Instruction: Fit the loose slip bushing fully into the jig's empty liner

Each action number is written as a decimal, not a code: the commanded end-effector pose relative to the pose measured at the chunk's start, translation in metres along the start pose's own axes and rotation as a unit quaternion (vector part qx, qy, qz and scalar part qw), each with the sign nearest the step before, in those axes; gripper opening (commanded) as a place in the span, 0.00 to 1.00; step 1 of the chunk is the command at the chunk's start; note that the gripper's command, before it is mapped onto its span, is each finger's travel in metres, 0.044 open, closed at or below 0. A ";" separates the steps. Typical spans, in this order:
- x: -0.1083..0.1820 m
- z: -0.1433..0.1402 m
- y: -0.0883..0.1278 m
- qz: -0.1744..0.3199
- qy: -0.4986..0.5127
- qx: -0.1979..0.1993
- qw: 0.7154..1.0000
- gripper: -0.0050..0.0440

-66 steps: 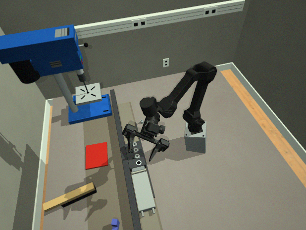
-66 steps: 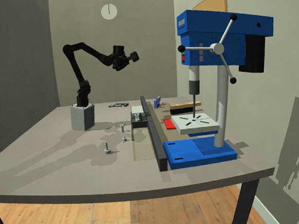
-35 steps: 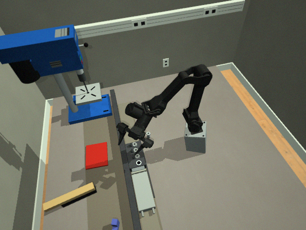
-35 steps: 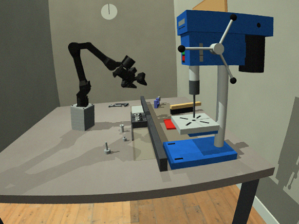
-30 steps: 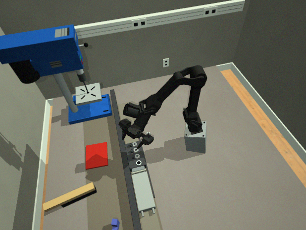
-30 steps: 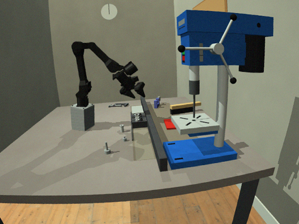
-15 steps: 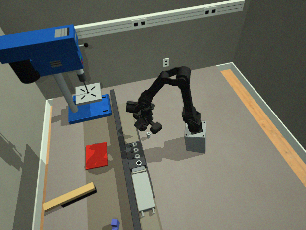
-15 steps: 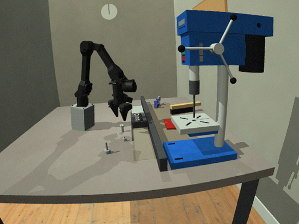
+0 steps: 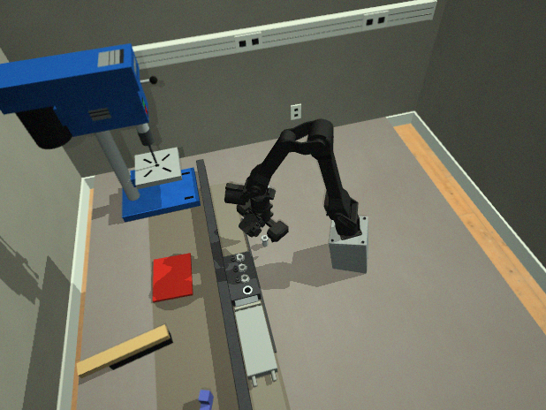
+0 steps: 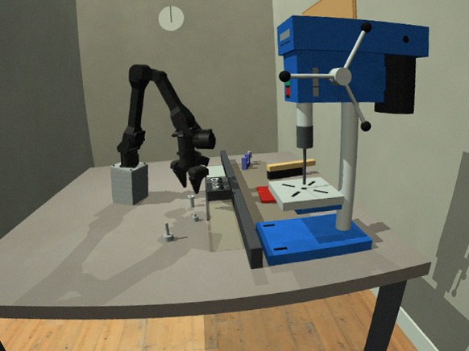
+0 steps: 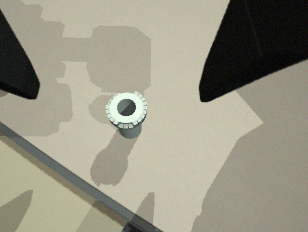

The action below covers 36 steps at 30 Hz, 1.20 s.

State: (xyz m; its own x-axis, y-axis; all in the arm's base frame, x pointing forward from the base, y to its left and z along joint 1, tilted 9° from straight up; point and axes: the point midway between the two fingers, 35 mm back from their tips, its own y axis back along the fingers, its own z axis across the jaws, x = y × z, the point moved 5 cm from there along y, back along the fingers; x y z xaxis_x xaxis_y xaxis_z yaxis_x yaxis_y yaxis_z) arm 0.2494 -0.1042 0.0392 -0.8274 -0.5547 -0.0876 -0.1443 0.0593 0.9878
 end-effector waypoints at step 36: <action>0.000 0.000 -0.023 -0.003 0.000 0.004 1.000 0.46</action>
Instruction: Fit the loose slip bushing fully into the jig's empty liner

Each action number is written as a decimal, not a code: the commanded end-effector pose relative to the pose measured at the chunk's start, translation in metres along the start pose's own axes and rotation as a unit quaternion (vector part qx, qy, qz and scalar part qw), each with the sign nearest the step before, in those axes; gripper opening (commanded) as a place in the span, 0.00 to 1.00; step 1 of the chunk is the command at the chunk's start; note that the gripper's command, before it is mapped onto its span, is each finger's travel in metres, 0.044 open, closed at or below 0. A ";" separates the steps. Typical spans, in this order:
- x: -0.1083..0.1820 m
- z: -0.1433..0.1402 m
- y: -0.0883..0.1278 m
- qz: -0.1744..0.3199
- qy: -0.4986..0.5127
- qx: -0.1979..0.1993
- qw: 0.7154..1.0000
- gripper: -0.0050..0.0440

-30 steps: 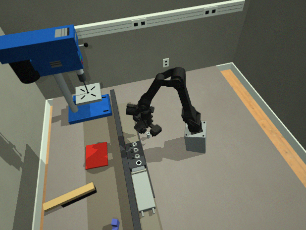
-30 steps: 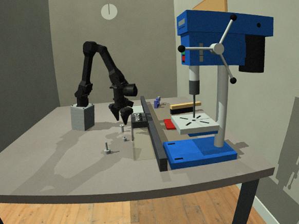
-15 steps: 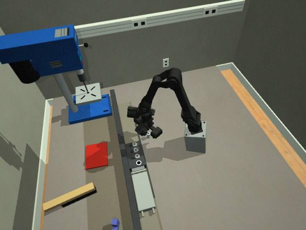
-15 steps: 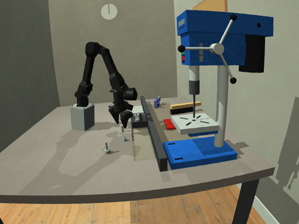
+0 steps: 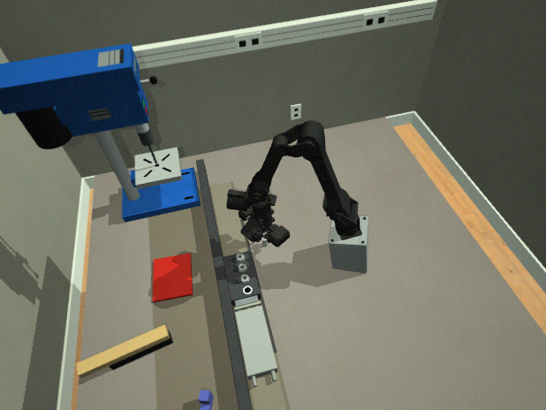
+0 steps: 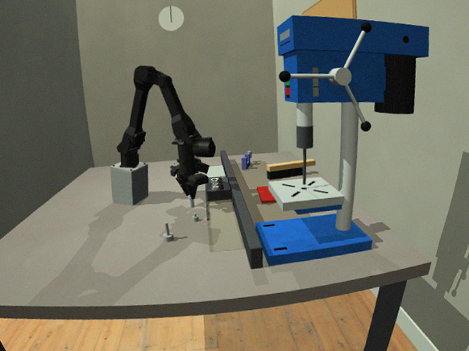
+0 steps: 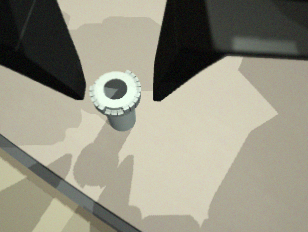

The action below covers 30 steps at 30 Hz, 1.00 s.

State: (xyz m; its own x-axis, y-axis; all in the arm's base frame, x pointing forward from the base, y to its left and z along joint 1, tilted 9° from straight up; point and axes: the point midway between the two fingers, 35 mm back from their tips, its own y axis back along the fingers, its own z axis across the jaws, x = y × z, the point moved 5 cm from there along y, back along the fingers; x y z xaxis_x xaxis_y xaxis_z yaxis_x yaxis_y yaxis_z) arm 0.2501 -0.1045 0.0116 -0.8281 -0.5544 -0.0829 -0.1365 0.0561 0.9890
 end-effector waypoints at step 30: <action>-0.004 -0.005 0.061 -0.010 -0.001 0.018 1.000 0.09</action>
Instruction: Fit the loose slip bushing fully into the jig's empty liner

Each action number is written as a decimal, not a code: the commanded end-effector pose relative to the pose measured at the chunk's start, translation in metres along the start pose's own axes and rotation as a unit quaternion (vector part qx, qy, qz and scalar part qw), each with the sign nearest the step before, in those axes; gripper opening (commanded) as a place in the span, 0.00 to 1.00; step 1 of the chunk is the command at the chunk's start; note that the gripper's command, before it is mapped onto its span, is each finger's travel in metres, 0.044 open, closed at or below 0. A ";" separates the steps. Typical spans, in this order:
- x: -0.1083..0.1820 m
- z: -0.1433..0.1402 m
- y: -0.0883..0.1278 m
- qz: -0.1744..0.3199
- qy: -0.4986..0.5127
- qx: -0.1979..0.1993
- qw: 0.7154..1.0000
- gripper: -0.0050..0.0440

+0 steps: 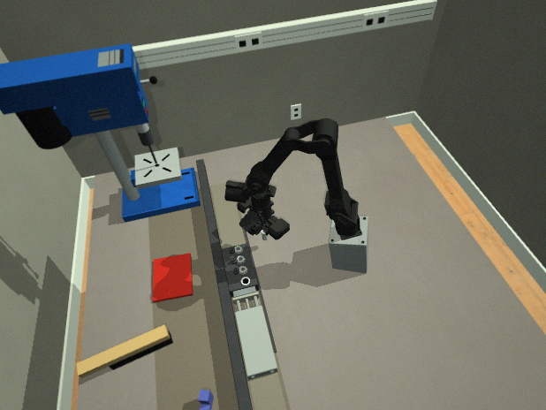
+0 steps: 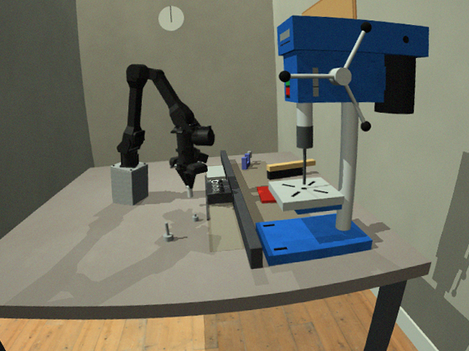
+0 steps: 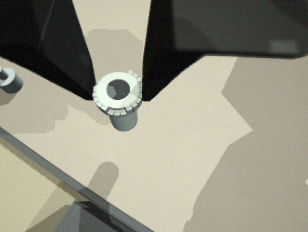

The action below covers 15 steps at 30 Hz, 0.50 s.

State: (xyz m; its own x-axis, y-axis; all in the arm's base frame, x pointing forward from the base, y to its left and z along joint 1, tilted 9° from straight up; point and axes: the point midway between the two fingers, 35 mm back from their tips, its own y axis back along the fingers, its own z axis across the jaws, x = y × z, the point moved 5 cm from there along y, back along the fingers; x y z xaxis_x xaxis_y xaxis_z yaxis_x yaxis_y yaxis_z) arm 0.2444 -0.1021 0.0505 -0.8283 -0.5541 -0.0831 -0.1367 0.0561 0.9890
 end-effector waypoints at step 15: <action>-0.002 -0.003 0.018 -0.007 0.000 0.010 1.000 0.00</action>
